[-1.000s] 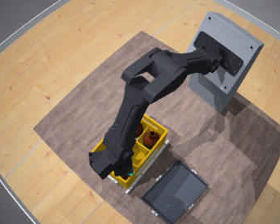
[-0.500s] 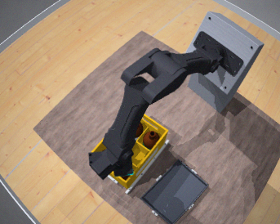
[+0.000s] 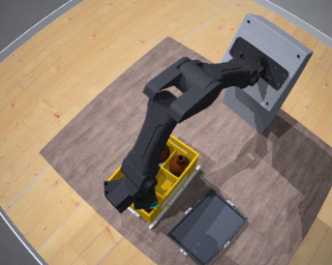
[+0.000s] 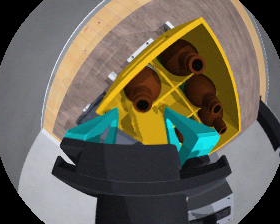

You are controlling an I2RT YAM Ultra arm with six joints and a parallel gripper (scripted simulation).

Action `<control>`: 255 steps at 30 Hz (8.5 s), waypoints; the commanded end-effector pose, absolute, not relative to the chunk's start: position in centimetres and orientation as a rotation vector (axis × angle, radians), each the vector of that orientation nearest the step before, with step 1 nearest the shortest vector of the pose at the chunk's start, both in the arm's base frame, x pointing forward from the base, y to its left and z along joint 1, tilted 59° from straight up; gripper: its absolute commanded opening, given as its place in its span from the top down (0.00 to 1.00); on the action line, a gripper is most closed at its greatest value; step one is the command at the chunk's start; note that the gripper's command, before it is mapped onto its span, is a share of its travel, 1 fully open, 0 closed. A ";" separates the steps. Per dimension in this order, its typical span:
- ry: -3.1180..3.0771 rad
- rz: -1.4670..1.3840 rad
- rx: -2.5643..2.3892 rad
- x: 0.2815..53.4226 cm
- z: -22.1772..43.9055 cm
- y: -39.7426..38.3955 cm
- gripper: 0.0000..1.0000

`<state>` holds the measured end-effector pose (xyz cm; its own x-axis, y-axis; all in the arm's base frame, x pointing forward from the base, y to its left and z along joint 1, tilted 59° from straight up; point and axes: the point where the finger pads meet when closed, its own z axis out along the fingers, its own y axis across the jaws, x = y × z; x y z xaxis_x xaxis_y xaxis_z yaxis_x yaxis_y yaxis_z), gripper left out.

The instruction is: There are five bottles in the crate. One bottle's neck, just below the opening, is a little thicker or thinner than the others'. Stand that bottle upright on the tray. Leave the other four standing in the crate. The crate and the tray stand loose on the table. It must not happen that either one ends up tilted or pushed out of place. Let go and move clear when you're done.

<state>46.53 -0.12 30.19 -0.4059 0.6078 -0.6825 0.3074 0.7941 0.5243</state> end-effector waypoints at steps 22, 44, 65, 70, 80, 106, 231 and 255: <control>2.000 0.393 0.688 46.5 31.2 -0.3 0.39; 2.000 0.393 0.688 46.5 31.2 -0.3 0.39; 1.979 0.398 0.682 46.0 31.5 -0.4 0.39; 1.979 0.398 0.682 46.0 31.5 -0.4 0.39; 1.979 0.398 0.682 46.0 31.5 -0.4 0.39; 1.979 0.398 0.682 46.0 31.5 -0.4 0.39; 1.973 0.399 0.680 47.8 31.2 -0.5 0.39; 1.986 0.396 0.684 49.9 29.4 -0.5 0.39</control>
<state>49.10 -0.14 28.05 -0.4152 0.6079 -0.6768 0.3145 0.7940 0.5202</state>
